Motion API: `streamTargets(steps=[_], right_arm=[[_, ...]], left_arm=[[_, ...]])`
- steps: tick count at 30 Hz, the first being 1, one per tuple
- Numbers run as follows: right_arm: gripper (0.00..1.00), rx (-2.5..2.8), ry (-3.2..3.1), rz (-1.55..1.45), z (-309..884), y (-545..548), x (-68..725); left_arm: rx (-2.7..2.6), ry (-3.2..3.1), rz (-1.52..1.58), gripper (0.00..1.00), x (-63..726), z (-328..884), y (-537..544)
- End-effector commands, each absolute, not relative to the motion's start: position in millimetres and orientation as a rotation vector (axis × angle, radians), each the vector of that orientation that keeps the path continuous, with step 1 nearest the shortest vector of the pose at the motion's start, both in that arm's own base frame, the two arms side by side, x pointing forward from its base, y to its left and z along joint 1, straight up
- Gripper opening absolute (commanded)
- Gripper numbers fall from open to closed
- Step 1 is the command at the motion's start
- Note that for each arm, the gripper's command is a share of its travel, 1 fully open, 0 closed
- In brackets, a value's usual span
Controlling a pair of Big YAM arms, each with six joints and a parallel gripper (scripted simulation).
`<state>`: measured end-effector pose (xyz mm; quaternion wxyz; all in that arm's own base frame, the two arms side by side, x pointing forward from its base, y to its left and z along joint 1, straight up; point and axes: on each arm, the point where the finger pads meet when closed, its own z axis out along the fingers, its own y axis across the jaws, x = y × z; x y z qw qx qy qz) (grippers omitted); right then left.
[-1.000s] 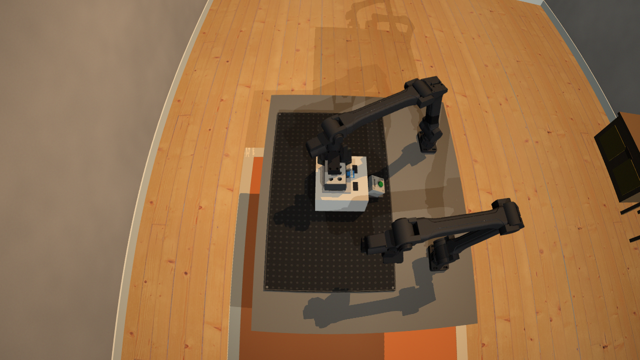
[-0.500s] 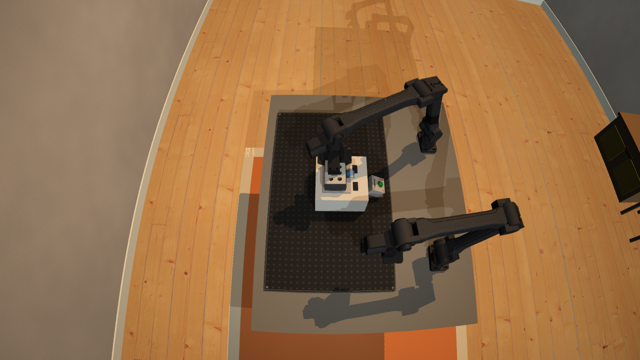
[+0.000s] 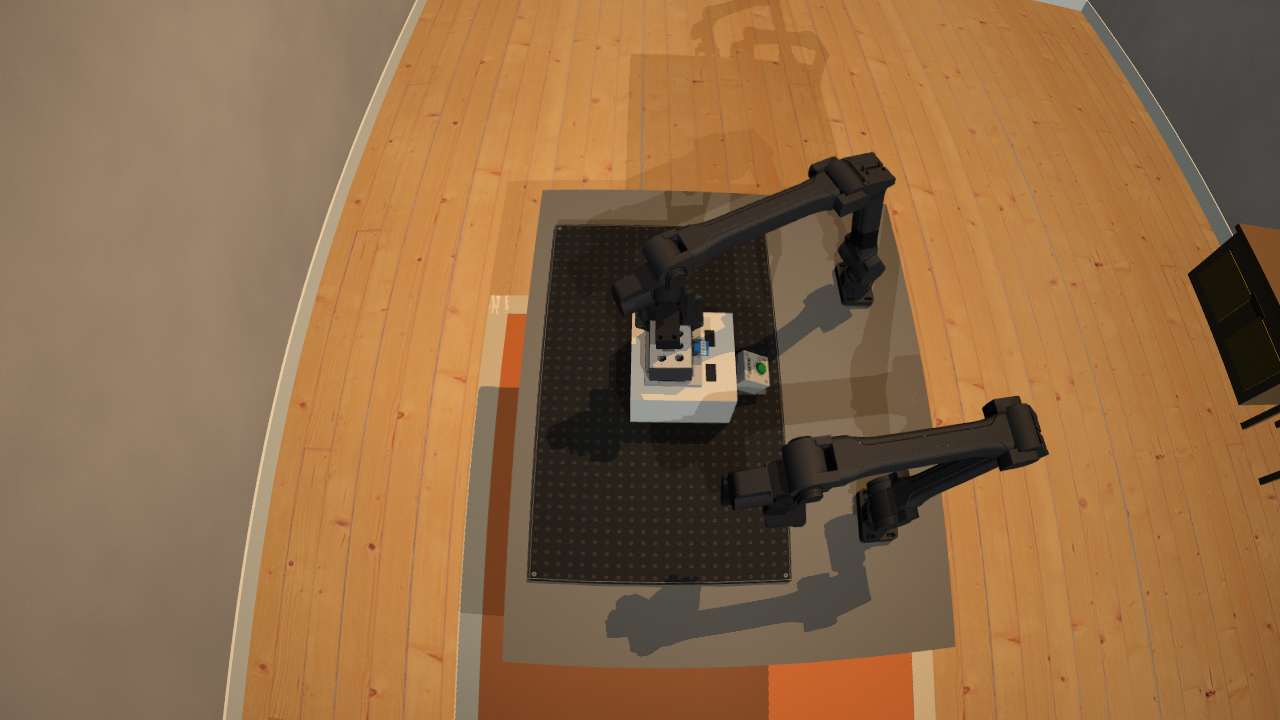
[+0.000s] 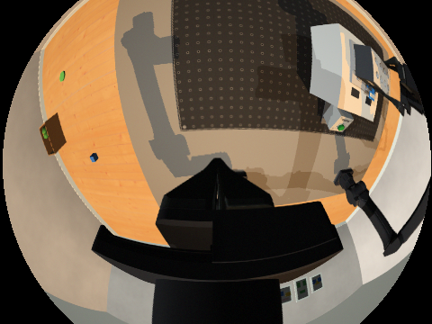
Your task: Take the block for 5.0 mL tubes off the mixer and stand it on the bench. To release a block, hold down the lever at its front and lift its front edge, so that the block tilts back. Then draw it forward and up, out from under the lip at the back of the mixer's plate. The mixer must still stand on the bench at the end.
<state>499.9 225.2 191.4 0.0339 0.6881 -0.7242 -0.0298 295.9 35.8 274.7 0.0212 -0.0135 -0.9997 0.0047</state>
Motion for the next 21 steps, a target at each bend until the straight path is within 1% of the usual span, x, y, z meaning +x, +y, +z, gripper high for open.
streamTargets(steps=[1, 21], right_arm=[[0.0, 2.158, -2.176, -0.108, 210, 225, 481], [0.0, 2.156, -2.177, -0.107, 210, 224, 481]], left_arm=[[-0.043, -3.122, 0.008, 0.0, 290, 285, 33], [-0.044, -3.081, 0.018, 0.0, 296, 274, 34]])
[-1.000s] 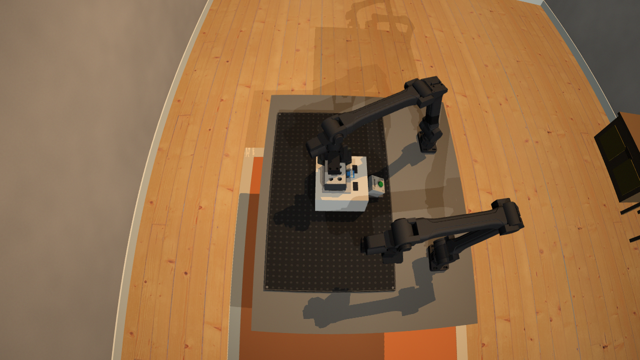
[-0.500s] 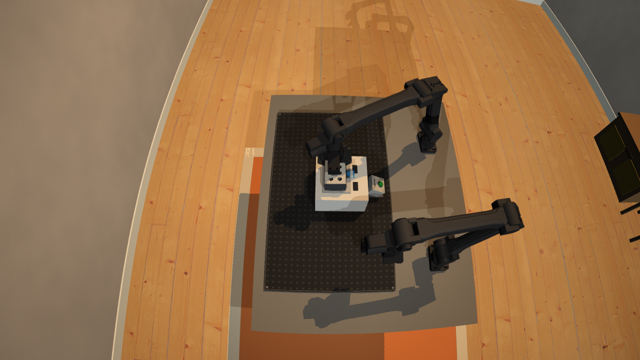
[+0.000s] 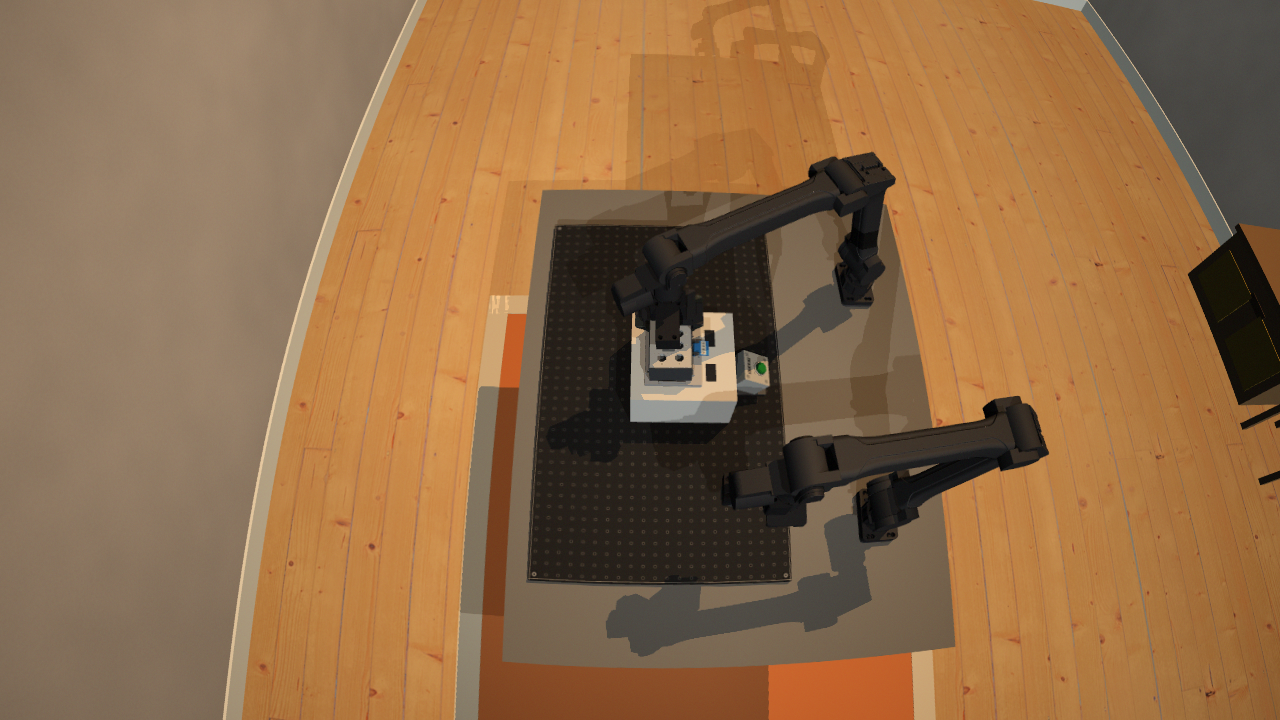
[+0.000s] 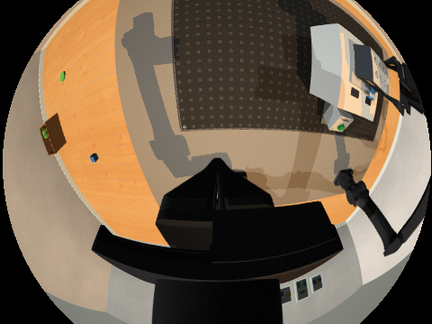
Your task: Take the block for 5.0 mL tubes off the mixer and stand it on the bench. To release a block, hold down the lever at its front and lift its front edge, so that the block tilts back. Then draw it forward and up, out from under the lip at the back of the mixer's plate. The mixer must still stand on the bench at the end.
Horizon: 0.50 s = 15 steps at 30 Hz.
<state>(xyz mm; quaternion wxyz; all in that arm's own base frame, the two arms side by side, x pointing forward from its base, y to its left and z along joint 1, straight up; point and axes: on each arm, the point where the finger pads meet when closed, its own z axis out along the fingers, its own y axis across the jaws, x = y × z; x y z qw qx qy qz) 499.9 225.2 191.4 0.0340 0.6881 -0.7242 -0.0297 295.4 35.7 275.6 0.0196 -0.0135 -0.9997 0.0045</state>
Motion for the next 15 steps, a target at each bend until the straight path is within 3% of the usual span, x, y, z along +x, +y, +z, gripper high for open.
streamTargets(steps=[1, 15], right_arm=[[0.0, 2.155, -2.177, -0.107, 210.3, 224.1, 480.6], [0.0, 2.153, -2.178, -0.107, 210.4, 223.3, 480.2]], left_arm=[[-0.044, -3.08, 0.018, 0.0, 296.3, 273.5, 33.9], [-0.045, -3.092, 0.016, 0.0, 294.8, 276.6, 33.6]])
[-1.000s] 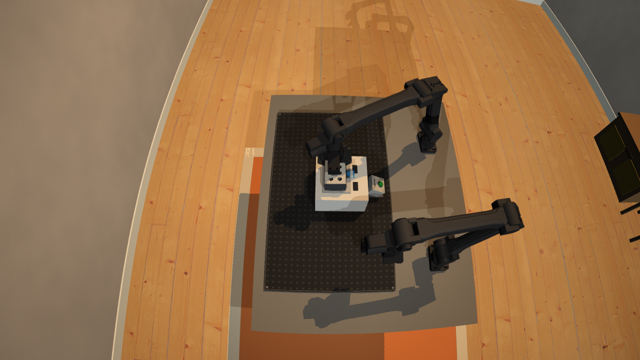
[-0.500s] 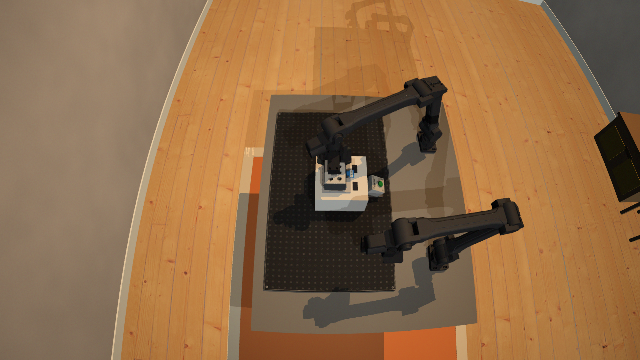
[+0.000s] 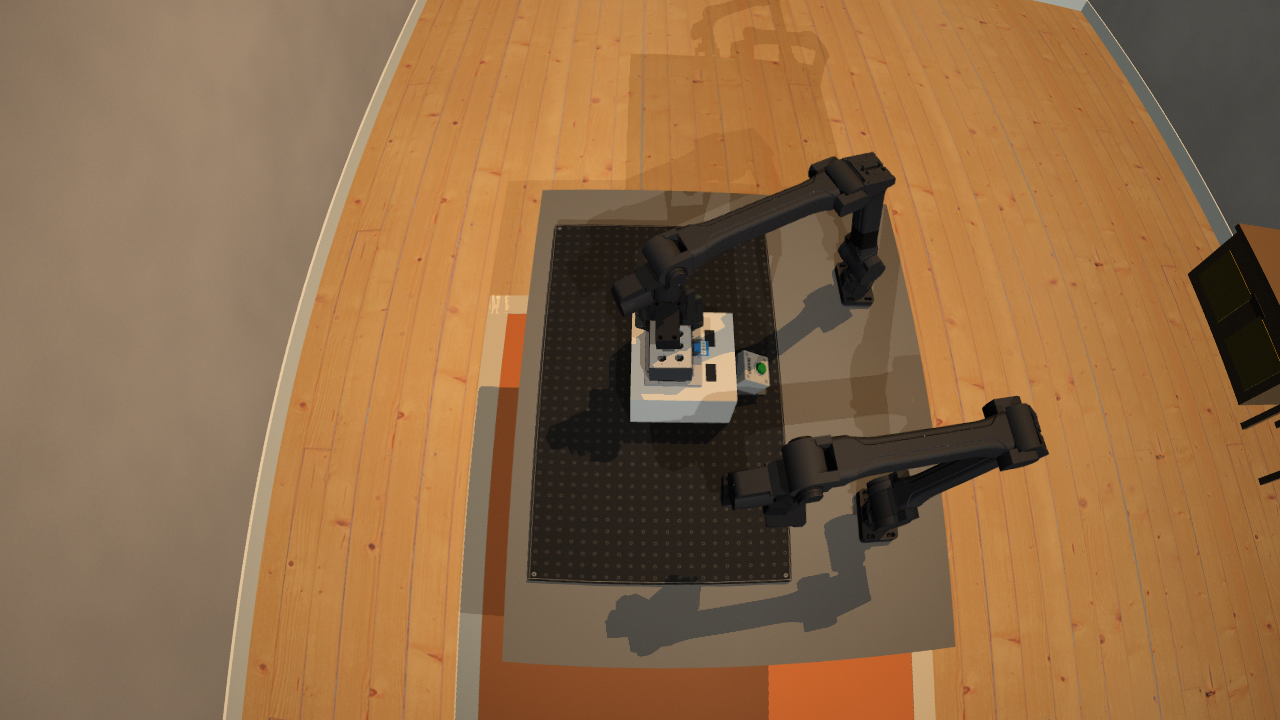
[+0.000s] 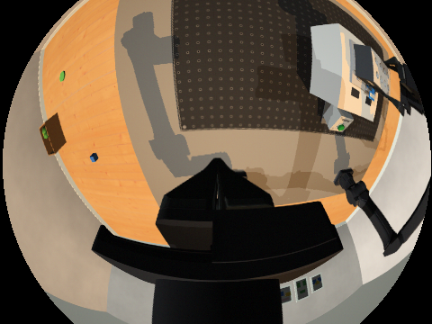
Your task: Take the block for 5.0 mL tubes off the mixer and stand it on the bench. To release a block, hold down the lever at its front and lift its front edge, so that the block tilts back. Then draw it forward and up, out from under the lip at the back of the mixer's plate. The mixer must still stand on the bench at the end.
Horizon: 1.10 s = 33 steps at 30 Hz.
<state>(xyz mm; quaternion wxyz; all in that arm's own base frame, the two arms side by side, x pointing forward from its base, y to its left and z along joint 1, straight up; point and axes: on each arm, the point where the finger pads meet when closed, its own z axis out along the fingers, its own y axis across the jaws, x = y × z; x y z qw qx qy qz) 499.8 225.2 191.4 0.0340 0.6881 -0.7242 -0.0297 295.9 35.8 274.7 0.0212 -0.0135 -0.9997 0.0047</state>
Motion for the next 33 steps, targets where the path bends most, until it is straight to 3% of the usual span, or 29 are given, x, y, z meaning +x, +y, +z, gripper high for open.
streamTargets(steps=[1, 33], right_arm=[[0.0, 2.153, -2.178, -0.107, 210, 223, 480], [0.0, 2.15, -2.181, -0.106, 211, 222, 479]], left_arm=[[-0.045, -3.096, 0.016, 0.0, 294, 278, 34], [-0.048, -3.086, 0.019, 0.0, 296, 275, 34]])
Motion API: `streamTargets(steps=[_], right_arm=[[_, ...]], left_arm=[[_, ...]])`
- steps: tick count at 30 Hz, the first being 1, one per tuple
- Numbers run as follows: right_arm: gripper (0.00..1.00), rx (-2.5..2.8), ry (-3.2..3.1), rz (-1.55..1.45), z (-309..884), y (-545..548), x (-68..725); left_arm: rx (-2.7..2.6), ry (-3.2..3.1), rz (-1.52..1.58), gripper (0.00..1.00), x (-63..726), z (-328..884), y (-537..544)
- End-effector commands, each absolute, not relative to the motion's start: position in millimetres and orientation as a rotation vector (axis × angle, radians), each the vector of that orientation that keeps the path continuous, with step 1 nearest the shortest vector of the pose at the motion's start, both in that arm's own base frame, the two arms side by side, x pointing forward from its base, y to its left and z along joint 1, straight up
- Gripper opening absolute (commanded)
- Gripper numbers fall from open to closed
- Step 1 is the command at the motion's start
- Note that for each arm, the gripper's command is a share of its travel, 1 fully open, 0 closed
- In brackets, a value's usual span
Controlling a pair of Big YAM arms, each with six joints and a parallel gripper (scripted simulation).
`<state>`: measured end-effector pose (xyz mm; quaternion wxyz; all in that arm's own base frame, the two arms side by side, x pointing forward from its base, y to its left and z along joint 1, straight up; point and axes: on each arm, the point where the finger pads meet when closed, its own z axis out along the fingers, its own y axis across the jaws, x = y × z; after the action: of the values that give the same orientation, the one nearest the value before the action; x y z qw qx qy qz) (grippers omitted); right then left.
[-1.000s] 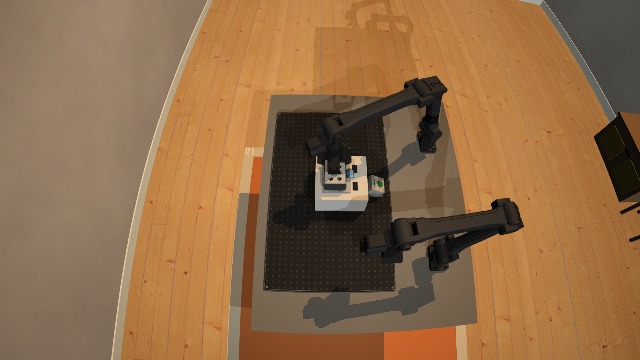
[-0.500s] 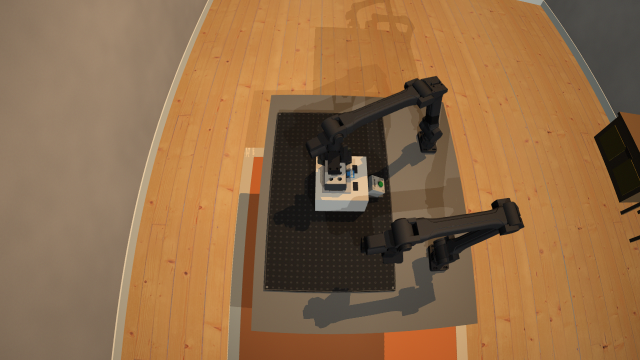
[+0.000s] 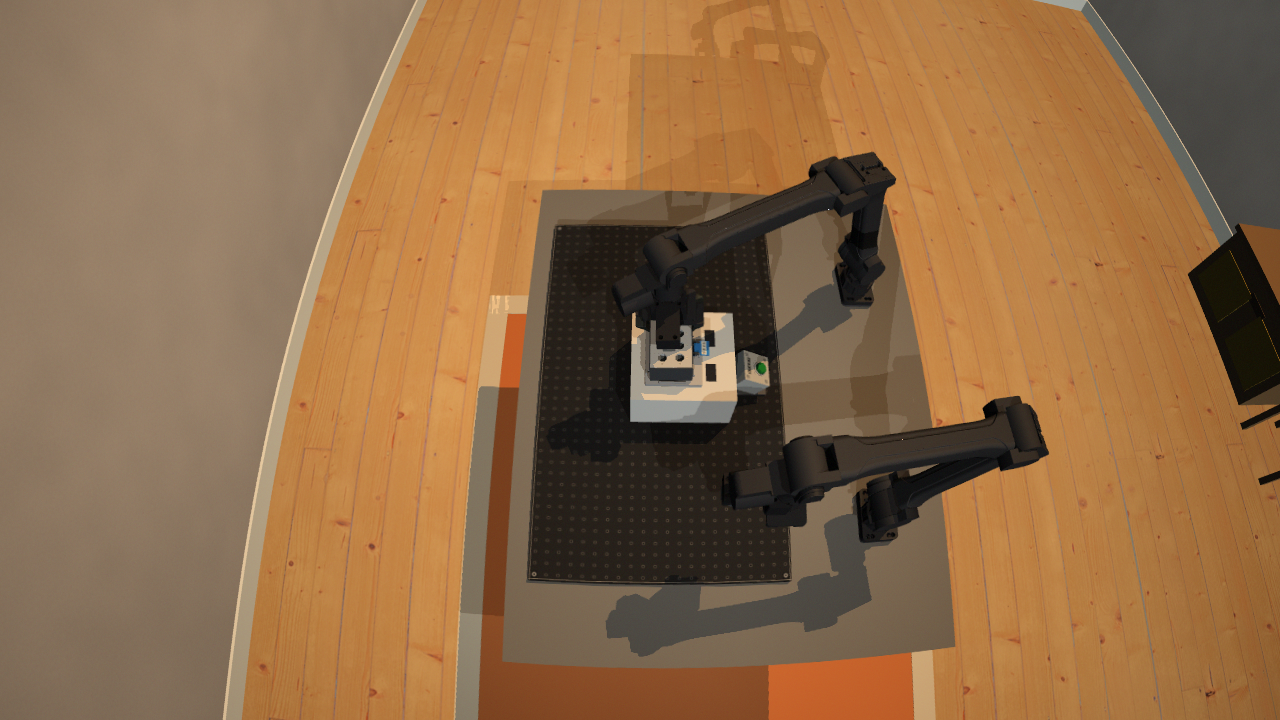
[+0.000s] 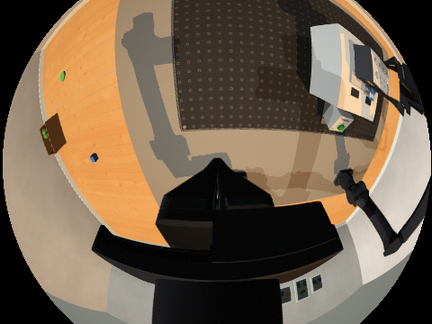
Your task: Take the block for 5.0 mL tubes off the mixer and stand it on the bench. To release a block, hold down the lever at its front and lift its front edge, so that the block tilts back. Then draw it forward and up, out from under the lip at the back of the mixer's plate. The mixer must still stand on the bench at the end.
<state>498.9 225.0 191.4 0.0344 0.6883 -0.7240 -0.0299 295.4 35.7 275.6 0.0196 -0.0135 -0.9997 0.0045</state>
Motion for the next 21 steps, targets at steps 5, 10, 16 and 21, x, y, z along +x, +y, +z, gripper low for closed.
streamTargets(steps=[5, 10, 16, 21], right_arm=[[0.0, 2.156, -2.187, -0.101, 214, 223, 481], [0.0, 2.169, -2.201, -0.091, 221, 225, 486], [0.0, 2.164, -2.199, -0.111, 220, 227, 491], [0.0, 2.151, -2.197, -0.13, 217, 228, 496]], left_arm=[[-0.048, -3.081, 0.021, 0.0, 297, 273, 34], [-0.048, -3.077, 0.022, 0.0, 298, 272, 34], [-0.049, -3.086, 0.02, 0.0, 296, 274, 33], [-0.05, -3.106, 0.017, 0.0, 294, 280, 33]])
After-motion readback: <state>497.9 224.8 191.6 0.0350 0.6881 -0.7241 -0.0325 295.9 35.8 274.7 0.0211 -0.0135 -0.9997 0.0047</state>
